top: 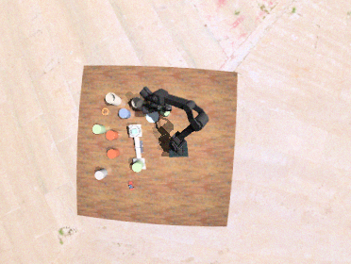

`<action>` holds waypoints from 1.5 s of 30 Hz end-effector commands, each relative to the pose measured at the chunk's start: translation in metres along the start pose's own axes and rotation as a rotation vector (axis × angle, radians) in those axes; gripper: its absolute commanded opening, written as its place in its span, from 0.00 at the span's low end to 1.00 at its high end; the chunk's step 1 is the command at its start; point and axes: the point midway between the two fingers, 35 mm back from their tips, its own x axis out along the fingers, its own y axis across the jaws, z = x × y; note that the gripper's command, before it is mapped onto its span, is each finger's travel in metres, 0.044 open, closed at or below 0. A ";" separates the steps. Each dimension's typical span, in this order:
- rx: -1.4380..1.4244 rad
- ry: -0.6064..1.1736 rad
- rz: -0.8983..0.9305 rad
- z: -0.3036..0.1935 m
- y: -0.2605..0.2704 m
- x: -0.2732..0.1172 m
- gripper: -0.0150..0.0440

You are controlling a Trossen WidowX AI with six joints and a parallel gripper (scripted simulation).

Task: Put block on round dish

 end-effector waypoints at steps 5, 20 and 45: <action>0.010 0.064 -0.024 -0.022 0.064 0.003 0.69; -0.002 0.006 -0.053 -0.116 0.179 -0.017 0.69; -0.006 -0.025 -0.055 -0.132 0.190 0.010 0.69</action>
